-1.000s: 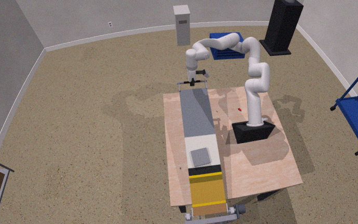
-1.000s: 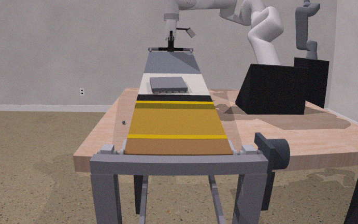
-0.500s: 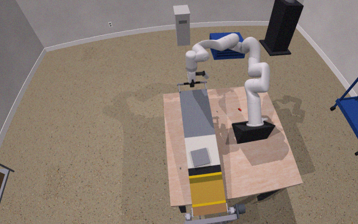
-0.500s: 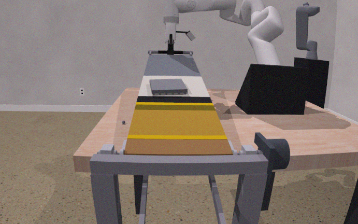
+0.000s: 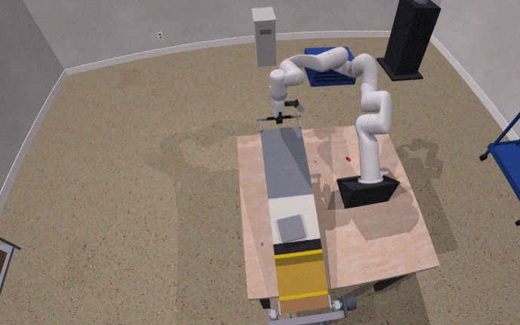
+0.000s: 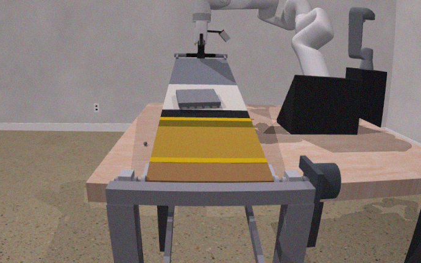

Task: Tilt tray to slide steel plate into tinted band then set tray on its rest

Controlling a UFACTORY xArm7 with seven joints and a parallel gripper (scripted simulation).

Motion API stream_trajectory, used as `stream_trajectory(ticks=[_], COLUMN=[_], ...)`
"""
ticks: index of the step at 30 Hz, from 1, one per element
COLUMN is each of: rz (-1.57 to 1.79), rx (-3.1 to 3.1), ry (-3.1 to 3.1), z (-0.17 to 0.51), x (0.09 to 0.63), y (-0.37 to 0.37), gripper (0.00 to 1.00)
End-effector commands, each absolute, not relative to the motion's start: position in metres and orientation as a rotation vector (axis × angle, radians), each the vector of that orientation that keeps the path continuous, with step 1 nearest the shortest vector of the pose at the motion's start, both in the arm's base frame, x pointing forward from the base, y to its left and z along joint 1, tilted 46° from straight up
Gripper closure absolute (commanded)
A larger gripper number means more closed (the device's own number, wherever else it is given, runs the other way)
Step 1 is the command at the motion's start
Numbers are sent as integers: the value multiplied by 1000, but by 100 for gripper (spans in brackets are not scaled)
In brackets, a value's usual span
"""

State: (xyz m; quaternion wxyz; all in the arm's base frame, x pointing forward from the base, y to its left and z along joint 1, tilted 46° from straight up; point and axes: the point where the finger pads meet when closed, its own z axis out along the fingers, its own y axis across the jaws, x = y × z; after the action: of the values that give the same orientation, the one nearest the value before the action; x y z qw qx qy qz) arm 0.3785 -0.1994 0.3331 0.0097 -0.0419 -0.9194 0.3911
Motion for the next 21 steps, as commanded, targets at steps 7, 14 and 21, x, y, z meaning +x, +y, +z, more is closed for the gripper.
stream_trajectory(ticks=[7, 14, 21], rz=[1225, 1225, 1225], rx=[-127, -127, -127], ry=[-2872, -2872, -2872], z=[319, 318, 332], x=[380, 379, 381], y=[-221, -222, -201], gripper=[100, 100, 100])
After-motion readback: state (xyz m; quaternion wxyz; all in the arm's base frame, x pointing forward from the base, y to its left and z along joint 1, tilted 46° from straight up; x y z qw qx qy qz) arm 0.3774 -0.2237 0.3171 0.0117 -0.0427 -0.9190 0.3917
